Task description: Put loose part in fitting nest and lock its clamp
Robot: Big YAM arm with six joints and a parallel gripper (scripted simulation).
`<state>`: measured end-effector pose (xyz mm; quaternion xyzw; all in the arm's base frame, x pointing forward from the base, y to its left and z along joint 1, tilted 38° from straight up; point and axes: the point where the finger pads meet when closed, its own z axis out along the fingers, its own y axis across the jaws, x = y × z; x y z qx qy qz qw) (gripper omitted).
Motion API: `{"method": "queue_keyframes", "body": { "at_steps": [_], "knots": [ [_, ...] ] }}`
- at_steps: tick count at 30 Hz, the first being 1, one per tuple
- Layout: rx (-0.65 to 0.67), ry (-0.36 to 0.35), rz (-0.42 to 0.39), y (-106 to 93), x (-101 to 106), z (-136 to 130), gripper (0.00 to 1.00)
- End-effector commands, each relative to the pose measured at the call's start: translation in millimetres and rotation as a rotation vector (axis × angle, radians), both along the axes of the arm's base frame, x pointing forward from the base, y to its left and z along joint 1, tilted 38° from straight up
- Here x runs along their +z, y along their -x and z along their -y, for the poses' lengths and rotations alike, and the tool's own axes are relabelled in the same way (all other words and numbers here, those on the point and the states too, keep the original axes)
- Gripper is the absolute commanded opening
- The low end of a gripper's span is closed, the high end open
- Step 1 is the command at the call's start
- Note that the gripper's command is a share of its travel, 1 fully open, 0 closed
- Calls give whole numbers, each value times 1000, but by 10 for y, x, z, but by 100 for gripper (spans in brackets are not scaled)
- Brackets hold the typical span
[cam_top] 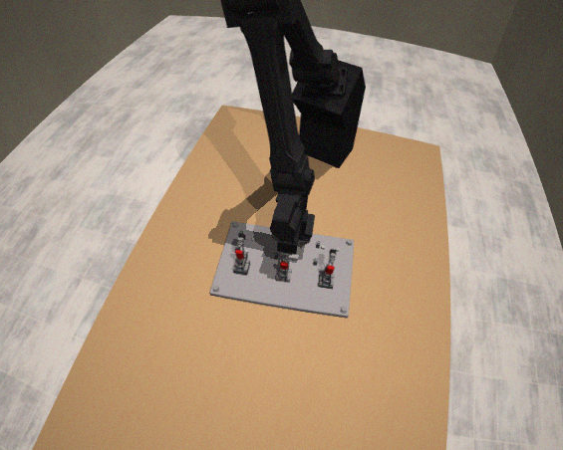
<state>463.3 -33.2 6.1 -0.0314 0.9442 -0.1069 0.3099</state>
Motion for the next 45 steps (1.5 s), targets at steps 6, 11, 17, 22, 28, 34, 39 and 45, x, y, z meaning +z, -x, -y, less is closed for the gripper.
{"method": "queue_keyframes", "body": {
  "at_steps": [6, 11, 17, 22, 28, 34, 39, 45],
  "knots": [
    [0, 3, -8, 39, -77, 35, 0],
    [0, 3, -8, 39, -77, 35, 0],
    [0, 3, -8, 39, -77, 35, 0],
    [0, 4, -10, 37, -86, 42, 0],
    [1, 4, -2, -21, -69, 52, 0],
    [1, 4, 3, -62, -57, 54, 0],
    [3, 3, 3, -72, -63, 49, 0],
    [2, 3, 8, -78, -45, 51, 0]
  ]
}}
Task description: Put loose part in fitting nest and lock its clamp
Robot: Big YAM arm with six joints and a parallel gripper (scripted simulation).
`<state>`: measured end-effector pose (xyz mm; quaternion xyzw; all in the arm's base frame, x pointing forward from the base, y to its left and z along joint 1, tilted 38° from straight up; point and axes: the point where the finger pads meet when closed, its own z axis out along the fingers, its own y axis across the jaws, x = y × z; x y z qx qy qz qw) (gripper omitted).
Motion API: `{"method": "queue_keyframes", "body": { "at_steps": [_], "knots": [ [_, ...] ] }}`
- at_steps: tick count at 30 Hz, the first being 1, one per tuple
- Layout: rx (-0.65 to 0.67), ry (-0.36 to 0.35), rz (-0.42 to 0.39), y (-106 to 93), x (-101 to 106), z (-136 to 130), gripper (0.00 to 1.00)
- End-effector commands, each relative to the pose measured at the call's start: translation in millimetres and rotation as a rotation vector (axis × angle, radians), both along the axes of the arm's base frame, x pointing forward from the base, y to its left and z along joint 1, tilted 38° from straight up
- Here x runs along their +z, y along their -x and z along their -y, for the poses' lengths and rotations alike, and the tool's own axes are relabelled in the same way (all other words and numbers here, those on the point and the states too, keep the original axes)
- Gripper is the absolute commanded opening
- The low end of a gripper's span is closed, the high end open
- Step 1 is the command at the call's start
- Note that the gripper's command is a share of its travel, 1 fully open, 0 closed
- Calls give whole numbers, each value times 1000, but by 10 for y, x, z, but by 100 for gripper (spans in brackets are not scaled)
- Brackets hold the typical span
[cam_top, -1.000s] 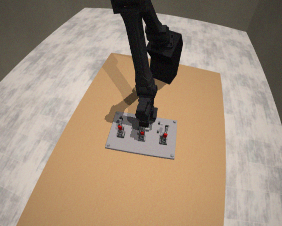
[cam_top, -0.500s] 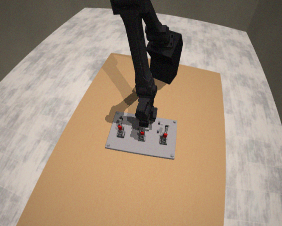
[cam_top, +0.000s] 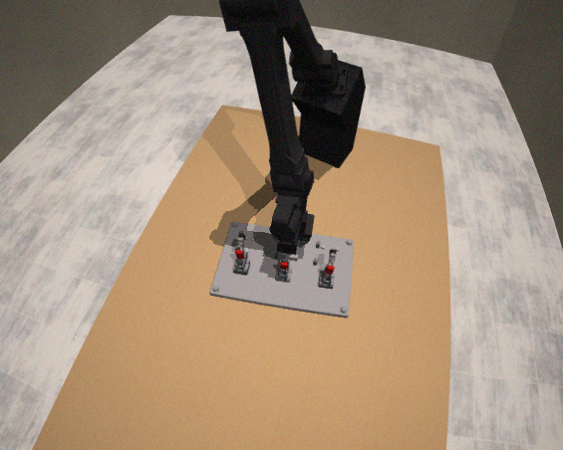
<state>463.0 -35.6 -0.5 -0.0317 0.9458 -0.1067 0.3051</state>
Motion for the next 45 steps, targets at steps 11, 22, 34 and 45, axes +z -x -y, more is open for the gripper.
{"method": "queue_keyframes", "body": {
  "at_steps": [11, 22, 34, 45],
  "knots": [
    [2, 4, 18, -82, 21, 27, 0],
    [-4, -1, 19, -82, 21, 27, 0],
    [-3, -2, -2, -69, 19, 20, 0],
    [-3, -2, -1, -101, 47, 15, 0]
  ]
}}
